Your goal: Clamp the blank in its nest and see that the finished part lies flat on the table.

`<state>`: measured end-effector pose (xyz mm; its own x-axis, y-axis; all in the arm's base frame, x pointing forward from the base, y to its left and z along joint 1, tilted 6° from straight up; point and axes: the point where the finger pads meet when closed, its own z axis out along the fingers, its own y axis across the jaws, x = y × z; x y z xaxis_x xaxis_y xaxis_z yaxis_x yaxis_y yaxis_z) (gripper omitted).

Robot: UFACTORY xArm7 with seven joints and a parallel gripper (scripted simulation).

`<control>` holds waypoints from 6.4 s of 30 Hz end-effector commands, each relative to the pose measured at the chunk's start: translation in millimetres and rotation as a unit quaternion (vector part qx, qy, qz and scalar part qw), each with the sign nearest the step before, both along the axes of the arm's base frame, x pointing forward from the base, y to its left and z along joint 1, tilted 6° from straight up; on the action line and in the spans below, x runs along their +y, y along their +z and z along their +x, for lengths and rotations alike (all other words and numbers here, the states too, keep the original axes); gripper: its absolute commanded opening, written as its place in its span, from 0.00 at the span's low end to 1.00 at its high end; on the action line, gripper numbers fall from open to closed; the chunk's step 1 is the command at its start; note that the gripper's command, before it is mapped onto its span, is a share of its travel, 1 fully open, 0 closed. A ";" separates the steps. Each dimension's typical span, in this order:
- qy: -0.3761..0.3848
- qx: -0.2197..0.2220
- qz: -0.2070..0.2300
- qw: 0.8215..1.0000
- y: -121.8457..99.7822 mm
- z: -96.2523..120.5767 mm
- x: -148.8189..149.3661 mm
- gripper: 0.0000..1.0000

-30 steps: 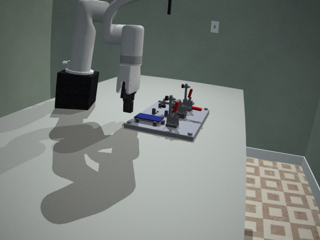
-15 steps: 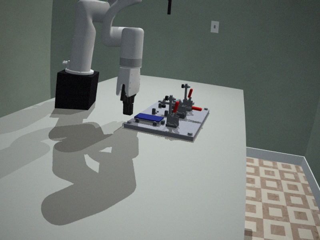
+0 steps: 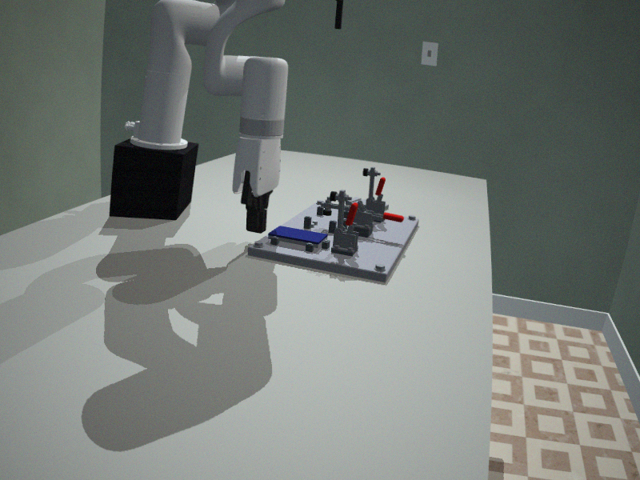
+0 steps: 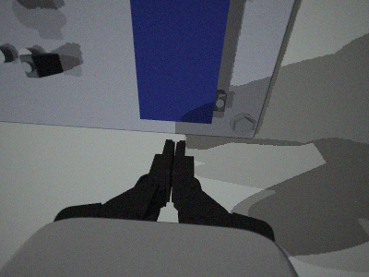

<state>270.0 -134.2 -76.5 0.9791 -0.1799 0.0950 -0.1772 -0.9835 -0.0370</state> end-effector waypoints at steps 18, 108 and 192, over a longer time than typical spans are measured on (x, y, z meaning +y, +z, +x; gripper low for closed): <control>0.000 -0.001 -0.001 1.000 0.4 4.7 -1.3 0.00; 0.000 -0.001 -0.001 1.000 0.4 4.6 -1.3 0.00; 0.000 -0.001 -0.001 1.000 172.2 -17.1 -3.1 0.47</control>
<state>251.9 -136.7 94.6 0.9792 -0.1801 0.0940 -0.1773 -0.9835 -0.0371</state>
